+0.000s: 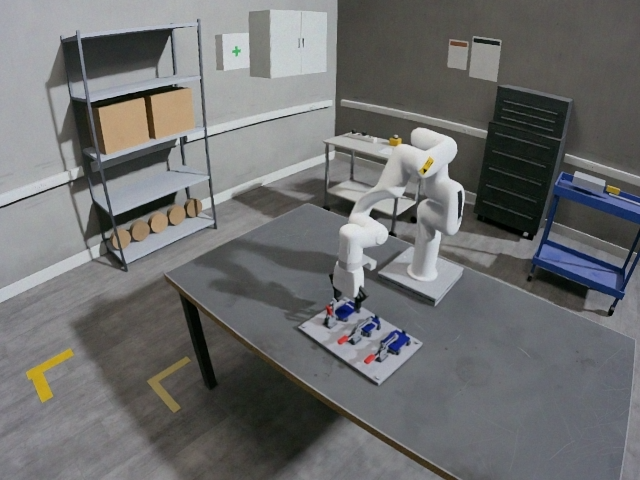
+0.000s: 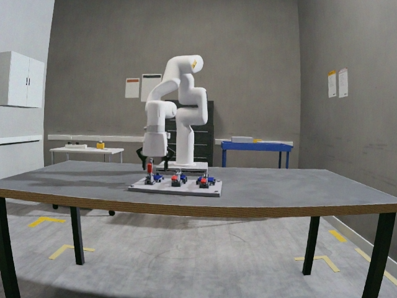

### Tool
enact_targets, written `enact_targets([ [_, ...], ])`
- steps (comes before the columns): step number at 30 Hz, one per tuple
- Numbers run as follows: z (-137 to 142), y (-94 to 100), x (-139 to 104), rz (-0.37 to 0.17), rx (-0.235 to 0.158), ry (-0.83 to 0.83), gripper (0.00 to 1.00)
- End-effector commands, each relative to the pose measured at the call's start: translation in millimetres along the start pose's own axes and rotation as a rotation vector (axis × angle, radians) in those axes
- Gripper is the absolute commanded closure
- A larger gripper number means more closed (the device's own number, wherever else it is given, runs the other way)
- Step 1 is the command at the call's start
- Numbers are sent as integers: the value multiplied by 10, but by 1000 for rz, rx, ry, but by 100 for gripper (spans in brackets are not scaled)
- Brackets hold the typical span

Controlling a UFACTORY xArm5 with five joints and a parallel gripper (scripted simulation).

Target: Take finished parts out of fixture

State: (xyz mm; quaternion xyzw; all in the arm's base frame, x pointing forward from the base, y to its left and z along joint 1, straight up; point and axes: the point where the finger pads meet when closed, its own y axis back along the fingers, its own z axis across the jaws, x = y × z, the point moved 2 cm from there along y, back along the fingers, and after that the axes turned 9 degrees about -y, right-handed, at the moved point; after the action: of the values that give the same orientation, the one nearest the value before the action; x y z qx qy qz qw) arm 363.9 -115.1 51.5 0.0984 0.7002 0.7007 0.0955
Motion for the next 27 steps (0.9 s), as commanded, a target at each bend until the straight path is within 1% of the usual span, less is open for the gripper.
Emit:
enact_targets([
  [1,0,9,-11,-3,0,0,0],
  [19,-1,-47,-11,-3,0,0,0],
  [27,-1,-130,-12,-3,0,0,0],
])
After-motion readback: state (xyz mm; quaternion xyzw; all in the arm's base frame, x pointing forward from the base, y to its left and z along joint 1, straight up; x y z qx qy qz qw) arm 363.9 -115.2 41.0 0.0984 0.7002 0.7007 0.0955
